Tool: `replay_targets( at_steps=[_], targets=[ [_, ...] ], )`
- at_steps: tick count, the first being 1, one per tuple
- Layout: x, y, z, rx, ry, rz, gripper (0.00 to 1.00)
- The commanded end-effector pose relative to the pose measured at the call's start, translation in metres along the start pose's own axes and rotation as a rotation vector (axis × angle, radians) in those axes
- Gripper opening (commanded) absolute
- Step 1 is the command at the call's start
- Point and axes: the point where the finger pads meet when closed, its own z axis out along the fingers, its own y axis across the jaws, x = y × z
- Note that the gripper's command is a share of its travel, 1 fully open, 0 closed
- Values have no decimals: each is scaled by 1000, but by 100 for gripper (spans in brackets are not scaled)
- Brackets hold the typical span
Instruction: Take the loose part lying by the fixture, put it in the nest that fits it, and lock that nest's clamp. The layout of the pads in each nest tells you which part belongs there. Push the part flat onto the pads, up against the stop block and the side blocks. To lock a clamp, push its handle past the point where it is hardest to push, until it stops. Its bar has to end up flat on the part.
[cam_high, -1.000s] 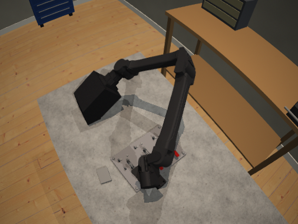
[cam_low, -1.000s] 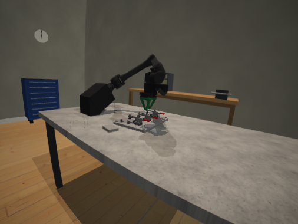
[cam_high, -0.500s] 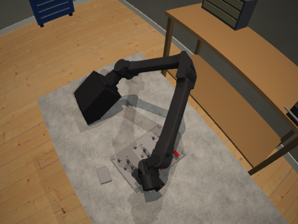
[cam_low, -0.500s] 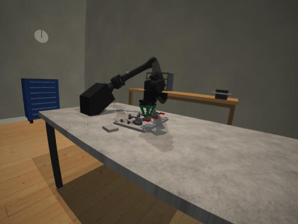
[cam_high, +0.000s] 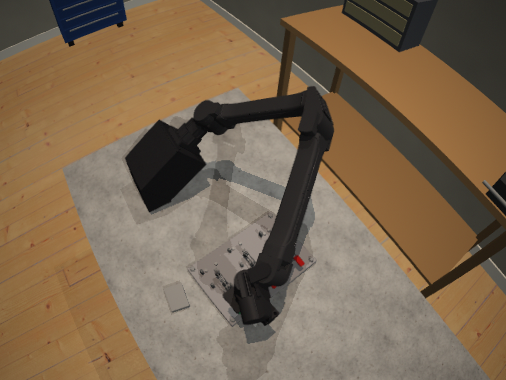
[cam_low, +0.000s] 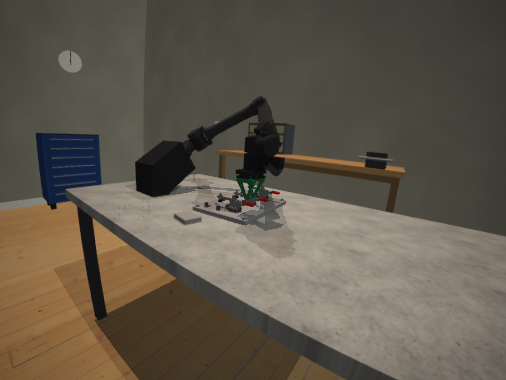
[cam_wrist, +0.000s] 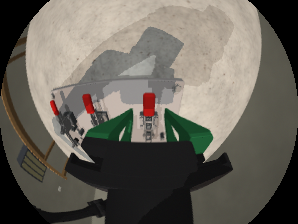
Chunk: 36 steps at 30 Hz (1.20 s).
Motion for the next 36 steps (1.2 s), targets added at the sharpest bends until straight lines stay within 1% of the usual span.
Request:
replay_targets(
  at_steps=[1,20,21,24,34,36],
  targets=[
    [3,-4,-5,-2,-12,21,45],
    [2,-3,-4,-2,-11,20,45],
    [2,-3,-1,-1,-10,14,45],
    [6,0,16,-7,15,11,45],
    [9,-1,42,-8,16,12,45],
    [9,-1,44,-8,16,12,45]
  ],
)
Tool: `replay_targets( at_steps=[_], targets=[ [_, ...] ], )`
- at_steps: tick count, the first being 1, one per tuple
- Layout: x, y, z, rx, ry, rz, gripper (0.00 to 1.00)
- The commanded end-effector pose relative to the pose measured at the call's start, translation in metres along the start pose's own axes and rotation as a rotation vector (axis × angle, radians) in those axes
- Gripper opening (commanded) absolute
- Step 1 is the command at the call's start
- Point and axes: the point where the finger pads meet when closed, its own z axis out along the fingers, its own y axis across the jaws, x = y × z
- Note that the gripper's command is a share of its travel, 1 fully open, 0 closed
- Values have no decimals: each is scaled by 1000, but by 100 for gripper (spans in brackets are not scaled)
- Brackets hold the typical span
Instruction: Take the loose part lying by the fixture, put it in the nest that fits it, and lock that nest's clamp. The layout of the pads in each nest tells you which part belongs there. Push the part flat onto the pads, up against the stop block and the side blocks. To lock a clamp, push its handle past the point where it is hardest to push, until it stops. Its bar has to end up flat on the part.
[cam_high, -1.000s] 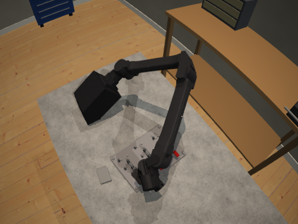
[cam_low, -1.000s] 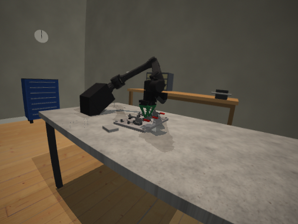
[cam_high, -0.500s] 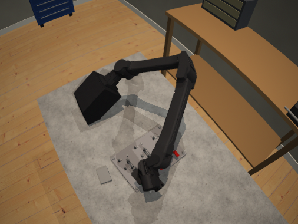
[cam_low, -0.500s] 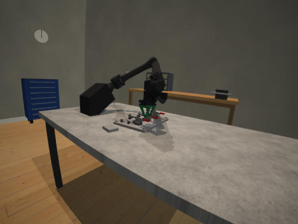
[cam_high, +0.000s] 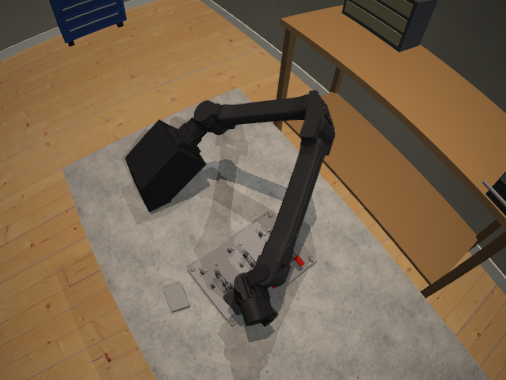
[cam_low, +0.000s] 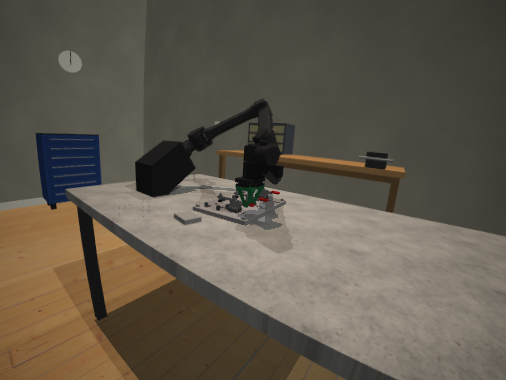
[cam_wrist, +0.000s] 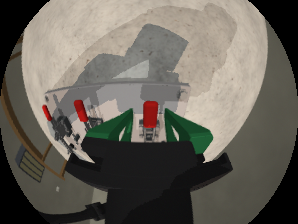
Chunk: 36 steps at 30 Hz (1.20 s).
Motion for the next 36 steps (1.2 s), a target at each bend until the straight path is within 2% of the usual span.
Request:
replay_targets(
  at_steps=[1,4,7,36],
  targets=[
    [7,-2,17,-7,16,29,45],
    [7,-9,12,-4,-1,40,45],
    [3,0,14,-3,2,23,45],
    [5,-1,13,-4,4,29,45]
  ],
)
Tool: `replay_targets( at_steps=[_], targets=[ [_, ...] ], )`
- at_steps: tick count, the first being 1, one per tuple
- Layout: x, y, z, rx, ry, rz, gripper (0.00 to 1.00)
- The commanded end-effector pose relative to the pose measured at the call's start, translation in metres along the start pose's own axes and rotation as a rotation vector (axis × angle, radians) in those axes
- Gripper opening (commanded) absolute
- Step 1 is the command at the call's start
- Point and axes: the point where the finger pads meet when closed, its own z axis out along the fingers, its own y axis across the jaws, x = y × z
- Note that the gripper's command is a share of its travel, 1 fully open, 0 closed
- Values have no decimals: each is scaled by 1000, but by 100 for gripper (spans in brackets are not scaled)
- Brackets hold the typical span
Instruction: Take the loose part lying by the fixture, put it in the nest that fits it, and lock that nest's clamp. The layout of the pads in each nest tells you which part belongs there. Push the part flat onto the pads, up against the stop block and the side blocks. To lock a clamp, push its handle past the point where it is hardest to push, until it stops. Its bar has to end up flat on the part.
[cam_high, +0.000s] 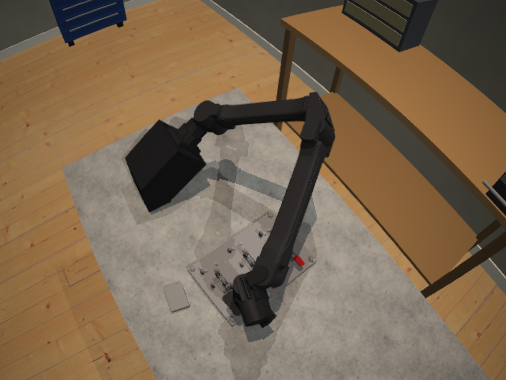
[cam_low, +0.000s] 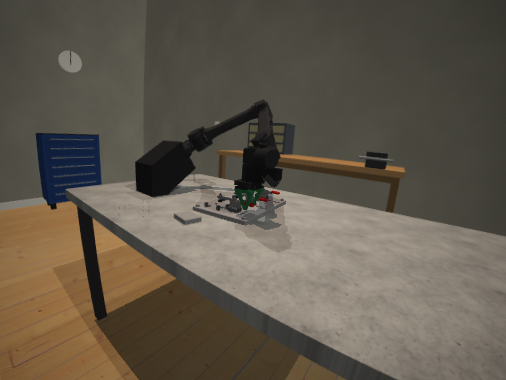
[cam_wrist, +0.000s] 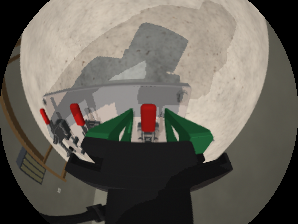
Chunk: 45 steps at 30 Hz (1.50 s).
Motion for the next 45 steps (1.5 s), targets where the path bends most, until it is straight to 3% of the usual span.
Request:
replay_targets(
  at_steps=[1,37,45],
  targets=[
    [4,2,4,-4,6,12,0],
    [4,1,4,-1,7,8,0],
    [3,0,-4,-1,0,8,0]
  ],
)
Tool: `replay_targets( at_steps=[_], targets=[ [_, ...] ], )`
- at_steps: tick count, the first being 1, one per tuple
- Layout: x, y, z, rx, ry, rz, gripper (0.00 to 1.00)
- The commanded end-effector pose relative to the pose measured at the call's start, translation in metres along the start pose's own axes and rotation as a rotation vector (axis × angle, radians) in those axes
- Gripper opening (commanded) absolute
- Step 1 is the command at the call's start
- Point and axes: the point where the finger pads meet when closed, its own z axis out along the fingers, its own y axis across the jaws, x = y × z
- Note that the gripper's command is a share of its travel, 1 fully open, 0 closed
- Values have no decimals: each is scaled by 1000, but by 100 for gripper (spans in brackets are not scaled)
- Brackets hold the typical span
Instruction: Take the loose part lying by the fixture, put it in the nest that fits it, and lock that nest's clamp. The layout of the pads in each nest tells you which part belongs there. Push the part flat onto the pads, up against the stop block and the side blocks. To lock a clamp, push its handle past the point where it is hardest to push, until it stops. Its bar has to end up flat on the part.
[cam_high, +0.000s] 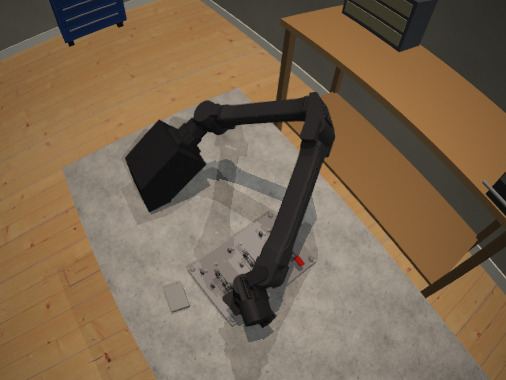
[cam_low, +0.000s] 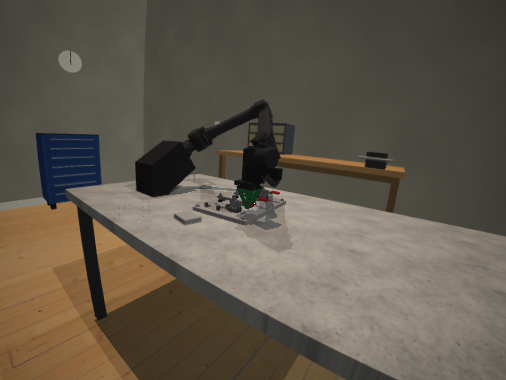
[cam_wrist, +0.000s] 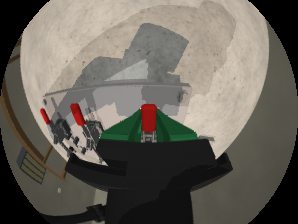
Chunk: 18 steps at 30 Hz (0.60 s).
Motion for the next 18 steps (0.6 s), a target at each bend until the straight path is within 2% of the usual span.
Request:
replay_targets(
  at_steps=[1,8,18],
  targets=[
    [3,-1,-7,3,-1,7,0],
    [0,-2,-21,8,-23,5,0],
    [4,-2,-28,8,-23,4,0]
  ],
)
